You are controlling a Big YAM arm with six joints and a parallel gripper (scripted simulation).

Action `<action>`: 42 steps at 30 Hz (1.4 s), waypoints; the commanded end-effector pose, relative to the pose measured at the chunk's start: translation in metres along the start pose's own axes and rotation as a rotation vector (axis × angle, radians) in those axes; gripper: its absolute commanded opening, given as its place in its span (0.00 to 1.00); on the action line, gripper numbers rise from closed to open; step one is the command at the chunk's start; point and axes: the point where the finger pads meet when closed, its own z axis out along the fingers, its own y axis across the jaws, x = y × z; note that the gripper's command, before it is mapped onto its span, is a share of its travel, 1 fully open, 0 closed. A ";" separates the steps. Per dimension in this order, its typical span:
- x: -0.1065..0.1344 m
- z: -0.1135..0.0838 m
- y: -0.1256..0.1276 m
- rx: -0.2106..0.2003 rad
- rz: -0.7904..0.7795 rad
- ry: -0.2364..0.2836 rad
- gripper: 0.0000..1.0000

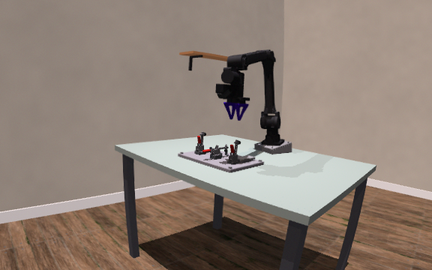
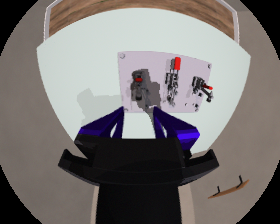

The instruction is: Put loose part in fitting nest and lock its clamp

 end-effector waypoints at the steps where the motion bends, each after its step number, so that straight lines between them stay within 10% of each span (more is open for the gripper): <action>1: -0.024 -0.017 -0.001 -0.011 0.003 -0.030 0.45; 14: -0.030 -0.014 0.001 -0.017 0.007 -0.053 0.45; 42: -0.010 0.093 -0.004 -0.001 0.005 0.004 0.45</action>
